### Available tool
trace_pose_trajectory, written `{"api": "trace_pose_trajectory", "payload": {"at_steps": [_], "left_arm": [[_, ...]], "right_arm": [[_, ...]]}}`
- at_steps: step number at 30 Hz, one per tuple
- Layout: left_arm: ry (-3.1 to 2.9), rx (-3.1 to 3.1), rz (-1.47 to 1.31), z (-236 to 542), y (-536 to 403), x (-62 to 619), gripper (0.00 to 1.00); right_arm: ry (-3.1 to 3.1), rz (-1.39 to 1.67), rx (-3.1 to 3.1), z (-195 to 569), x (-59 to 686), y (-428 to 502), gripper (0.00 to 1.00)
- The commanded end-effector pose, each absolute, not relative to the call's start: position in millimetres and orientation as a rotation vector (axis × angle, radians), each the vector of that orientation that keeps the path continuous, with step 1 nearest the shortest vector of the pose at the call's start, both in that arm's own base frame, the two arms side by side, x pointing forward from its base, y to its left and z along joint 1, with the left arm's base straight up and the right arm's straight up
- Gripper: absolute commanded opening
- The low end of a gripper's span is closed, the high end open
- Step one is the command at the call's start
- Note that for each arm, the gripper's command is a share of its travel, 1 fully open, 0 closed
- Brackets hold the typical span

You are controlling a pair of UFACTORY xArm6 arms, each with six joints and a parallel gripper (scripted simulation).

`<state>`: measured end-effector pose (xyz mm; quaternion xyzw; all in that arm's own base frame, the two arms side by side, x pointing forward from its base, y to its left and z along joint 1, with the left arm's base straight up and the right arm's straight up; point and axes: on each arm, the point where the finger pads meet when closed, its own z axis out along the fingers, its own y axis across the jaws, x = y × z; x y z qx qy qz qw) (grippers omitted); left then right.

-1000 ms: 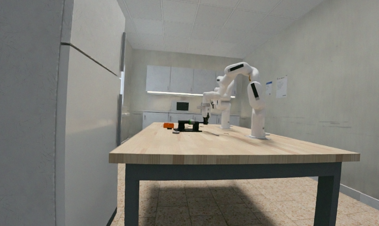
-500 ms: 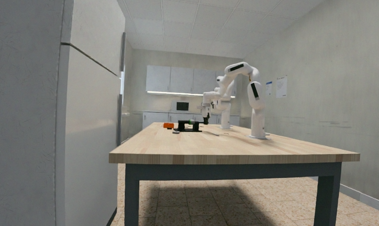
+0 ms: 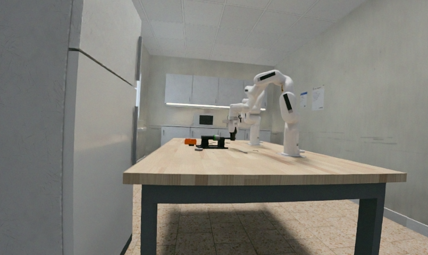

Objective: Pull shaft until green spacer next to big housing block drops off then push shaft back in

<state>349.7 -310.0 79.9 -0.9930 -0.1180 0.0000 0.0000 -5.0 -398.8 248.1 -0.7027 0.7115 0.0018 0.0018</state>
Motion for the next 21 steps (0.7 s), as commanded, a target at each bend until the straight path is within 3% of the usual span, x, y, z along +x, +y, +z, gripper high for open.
{"api": "trace_pose_trajectory", "payload": {"at_steps": [1, 21], "left_arm": [[-0.371, -3.122, -0.004, 81.3, -311.1, 349.7, 0.00], [-0.371, -3.122, -0.004, 81.3, -311.8, 346.8, 0.00]], "right_arm": [[2.235, 0.000, -2.208, 250.0, -5.0, -400.0, 1.00], [2.235, 0.000, -2.208, 250.0, -5.0, -400.0, 1.00]]}}
